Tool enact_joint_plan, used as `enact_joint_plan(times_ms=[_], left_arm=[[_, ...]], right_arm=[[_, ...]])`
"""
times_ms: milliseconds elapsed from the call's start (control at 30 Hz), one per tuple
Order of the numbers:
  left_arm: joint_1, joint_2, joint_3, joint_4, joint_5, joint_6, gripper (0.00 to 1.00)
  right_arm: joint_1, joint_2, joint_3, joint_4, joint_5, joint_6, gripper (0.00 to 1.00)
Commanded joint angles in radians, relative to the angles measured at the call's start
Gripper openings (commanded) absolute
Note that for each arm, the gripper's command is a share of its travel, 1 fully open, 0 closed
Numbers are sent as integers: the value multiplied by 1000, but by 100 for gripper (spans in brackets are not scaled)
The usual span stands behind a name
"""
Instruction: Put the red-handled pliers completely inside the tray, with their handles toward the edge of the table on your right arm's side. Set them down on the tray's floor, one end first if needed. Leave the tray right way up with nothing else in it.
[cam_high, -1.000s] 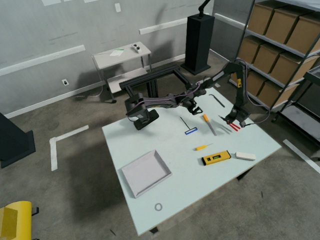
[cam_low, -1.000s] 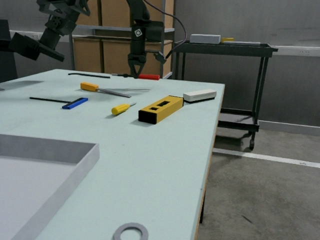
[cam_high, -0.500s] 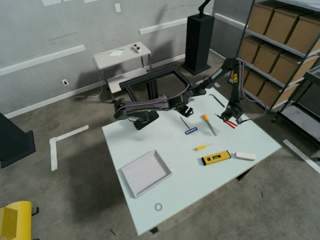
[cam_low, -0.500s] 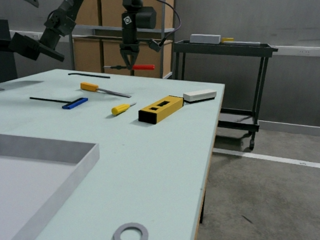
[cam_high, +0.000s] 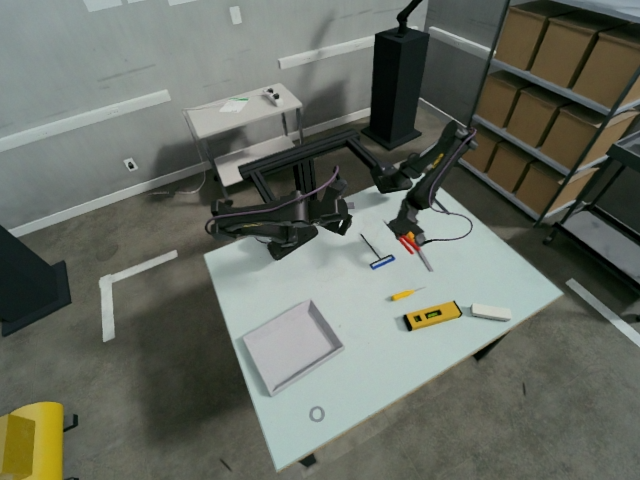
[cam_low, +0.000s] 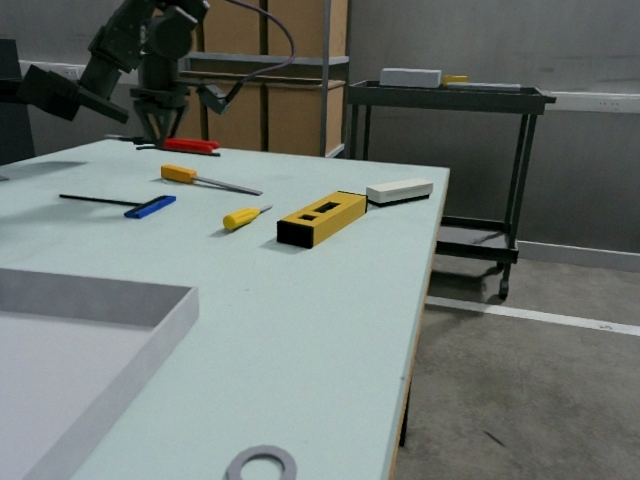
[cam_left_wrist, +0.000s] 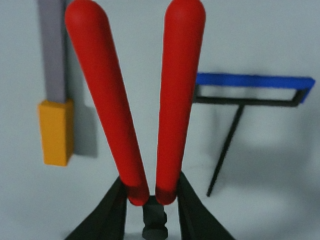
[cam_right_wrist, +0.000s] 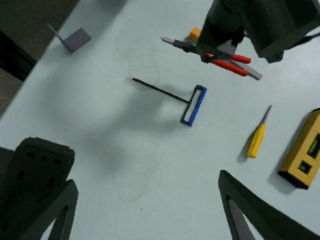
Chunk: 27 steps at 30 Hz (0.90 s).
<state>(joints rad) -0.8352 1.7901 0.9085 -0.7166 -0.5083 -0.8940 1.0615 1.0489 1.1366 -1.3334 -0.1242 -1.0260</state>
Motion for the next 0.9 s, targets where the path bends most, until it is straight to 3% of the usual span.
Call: enact_joint_plan(times_ms=[0, 333, 600, 867], left_arm=[[-146, 94, 47, 6, 4, -205, 27], [-409, 437, 297, -64, 44, -409, 27], [-463, 538, 404, -99, 42, -443, 27], [-470, 544, 422, -90, 41, -436, 27]], right_arm=[[-11, -39, 38, -147, -67, -60, 100], [-18, -57, 58, -150, -70, -69, 100], [-18, -57, 59, -150, -70, -69, 100], [-15, -47, 49, -151, -62, -62, 100]])
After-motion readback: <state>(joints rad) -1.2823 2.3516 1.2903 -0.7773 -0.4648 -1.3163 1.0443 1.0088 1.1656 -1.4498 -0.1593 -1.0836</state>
